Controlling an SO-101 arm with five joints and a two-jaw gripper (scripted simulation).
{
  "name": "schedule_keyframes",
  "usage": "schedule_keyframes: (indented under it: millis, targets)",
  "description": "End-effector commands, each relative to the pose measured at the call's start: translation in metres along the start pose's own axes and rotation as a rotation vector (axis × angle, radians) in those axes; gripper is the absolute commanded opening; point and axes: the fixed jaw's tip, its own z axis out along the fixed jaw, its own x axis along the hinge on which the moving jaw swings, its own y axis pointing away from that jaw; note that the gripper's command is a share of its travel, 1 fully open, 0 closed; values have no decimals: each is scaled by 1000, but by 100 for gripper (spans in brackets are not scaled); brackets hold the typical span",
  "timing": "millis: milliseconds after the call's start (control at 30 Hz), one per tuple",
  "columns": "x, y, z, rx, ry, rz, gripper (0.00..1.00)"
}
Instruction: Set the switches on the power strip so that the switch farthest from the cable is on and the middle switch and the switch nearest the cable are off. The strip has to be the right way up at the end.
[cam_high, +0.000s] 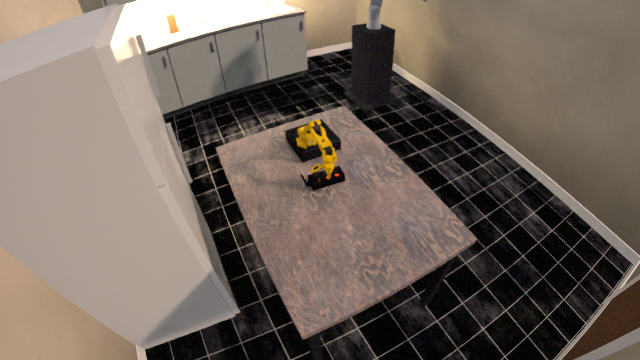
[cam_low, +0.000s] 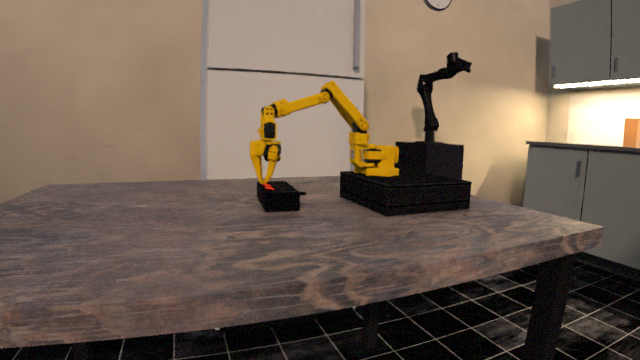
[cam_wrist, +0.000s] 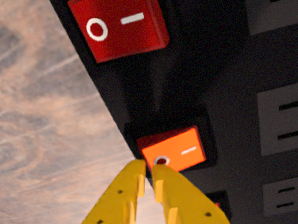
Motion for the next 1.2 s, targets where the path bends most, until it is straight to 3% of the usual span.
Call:
schedule_keyframes:
  millis: [0,1167]
  targets:
    - [1,-4,3,11,-3,-13,0]
    - [-1,-9,11,11,-3,-13,0]
